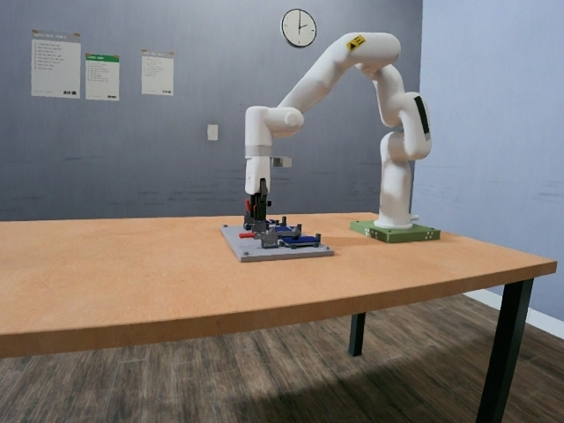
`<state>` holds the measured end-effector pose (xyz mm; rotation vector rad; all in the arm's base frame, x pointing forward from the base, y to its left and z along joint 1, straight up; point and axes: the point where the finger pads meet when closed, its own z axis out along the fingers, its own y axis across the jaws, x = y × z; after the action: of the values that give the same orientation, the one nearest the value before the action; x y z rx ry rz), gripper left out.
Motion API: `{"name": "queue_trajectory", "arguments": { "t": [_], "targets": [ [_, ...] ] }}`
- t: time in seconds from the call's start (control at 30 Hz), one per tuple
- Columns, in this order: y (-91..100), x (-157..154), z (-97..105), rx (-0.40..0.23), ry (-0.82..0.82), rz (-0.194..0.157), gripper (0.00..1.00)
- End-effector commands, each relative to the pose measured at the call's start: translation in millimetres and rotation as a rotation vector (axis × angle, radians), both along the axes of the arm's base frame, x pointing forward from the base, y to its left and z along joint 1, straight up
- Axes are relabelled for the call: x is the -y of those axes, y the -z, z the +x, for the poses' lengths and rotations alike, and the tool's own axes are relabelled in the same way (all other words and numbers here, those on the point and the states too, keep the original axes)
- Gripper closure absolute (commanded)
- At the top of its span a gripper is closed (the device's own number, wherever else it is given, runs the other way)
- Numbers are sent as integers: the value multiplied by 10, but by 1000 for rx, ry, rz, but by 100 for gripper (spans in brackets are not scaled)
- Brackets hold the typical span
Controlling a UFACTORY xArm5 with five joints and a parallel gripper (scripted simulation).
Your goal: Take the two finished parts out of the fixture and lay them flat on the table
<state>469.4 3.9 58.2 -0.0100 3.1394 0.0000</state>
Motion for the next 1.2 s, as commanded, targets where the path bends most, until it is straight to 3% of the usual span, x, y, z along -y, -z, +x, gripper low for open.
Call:
{"name": "queue_trajectory", "arguments": {
  "t": [0.0,0.43,0.93,1.17],
  "targets": [
    [-12,0,11,3,0,0,52],
    [-40,1,10,3,0,0,52],
    [-430,-1,8,3,0,0,52],
    [-502,-2,8,3,0,0,52]
  ]
}}
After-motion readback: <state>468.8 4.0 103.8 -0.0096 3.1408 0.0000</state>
